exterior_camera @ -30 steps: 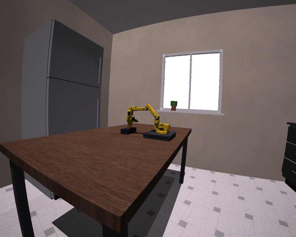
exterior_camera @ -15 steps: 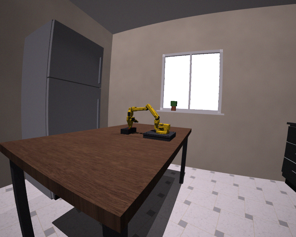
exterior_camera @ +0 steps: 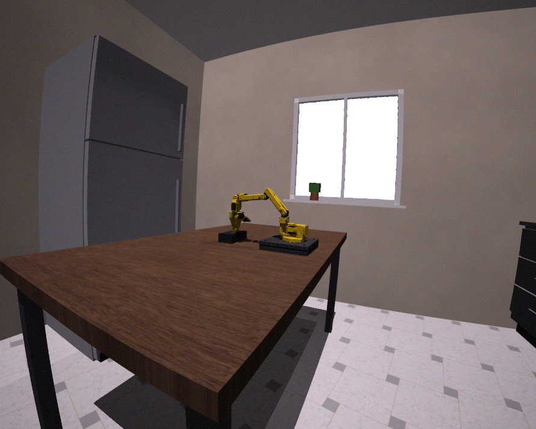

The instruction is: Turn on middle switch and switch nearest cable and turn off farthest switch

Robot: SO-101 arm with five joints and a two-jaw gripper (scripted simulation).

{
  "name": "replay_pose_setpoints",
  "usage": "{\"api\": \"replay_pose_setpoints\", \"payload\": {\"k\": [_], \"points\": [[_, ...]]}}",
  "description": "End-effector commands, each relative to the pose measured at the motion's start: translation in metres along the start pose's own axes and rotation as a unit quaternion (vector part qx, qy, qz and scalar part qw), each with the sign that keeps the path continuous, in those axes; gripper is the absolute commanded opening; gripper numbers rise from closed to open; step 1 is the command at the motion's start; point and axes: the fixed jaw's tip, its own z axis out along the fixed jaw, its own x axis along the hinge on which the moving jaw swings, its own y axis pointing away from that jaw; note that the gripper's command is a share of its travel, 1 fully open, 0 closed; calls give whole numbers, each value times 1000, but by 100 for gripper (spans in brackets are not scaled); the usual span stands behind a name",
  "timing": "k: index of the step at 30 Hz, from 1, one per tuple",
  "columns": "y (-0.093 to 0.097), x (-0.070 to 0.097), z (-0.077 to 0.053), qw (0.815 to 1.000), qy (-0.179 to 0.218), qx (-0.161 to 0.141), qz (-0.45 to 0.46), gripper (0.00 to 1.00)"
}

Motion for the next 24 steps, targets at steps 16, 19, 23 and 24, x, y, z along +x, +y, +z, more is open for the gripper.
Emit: {"api": "replay_pose_setpoints", "payload": {"k": [16, 19, 23, 24], "points": [[1, -2, -6, 1000, 0, 0, 1, 0], [1, -2, -6, 1000, 0, 0, 1, 0], [1, -2, -6, 1000, 0, 0, 1, 0], [1, -2, -6, 1000, 0, 0, 1, 0]]}}
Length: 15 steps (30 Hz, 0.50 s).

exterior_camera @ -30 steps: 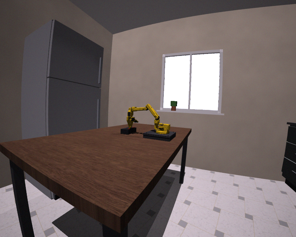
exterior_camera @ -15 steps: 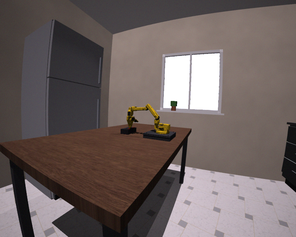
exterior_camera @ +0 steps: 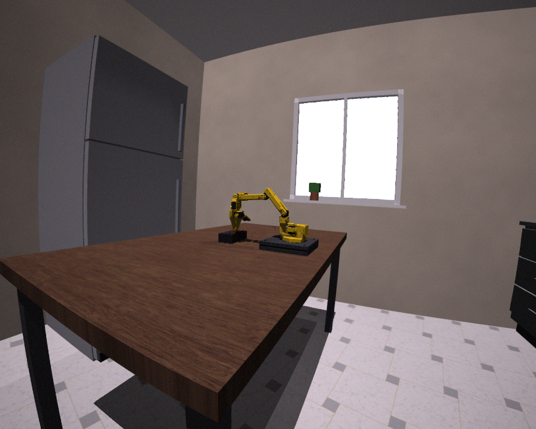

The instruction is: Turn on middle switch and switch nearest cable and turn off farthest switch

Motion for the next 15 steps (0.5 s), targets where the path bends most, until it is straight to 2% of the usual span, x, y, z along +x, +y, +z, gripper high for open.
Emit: {"api": "replay_pose_setpoints", "payload": {"k": [1, 7, 15], "points": [[1, -2, -1, 1000, 1, 0, 1, 0], [1, -2, 0, 1000, 1, 0, 1, 0], [0, -3, 8, 1000, 1, 0, 1, 0]]}}
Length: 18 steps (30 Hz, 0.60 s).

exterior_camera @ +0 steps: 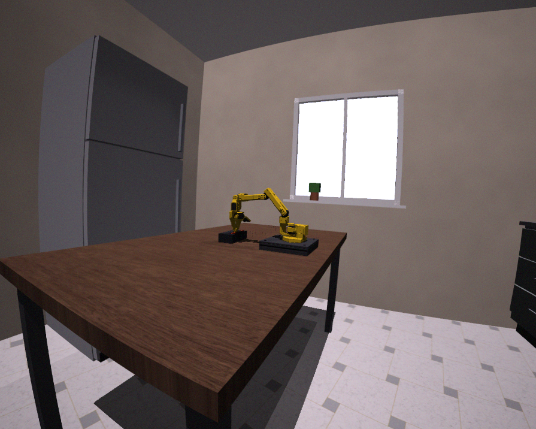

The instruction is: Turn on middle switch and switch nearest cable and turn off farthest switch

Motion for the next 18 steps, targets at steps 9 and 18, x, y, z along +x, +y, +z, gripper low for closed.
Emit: {"api": "replay_pose_setpoints", "payload": {"k": [9, 18], "points": [[0, -3, 5, 1000, 1, 0, 1, 0], [-2, -3, 8, 1000, 1, 0, 1, 0]]}}
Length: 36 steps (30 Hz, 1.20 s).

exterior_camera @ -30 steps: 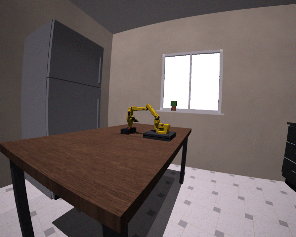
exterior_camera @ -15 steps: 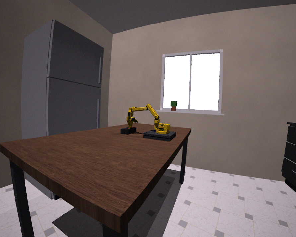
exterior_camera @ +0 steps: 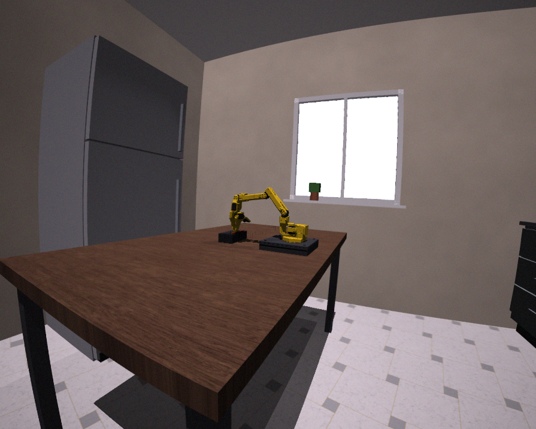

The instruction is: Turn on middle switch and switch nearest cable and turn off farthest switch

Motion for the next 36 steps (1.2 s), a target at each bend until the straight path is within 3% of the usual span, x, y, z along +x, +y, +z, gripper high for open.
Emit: {"api": "replay_pose_setpoints", "payload": {"k": [1, 36], "points": [[-4, -4, 8, 1000, -5, 15, 1, 0], [-9, -6, 16, 1000, -5, 15, 1, 0]]}}
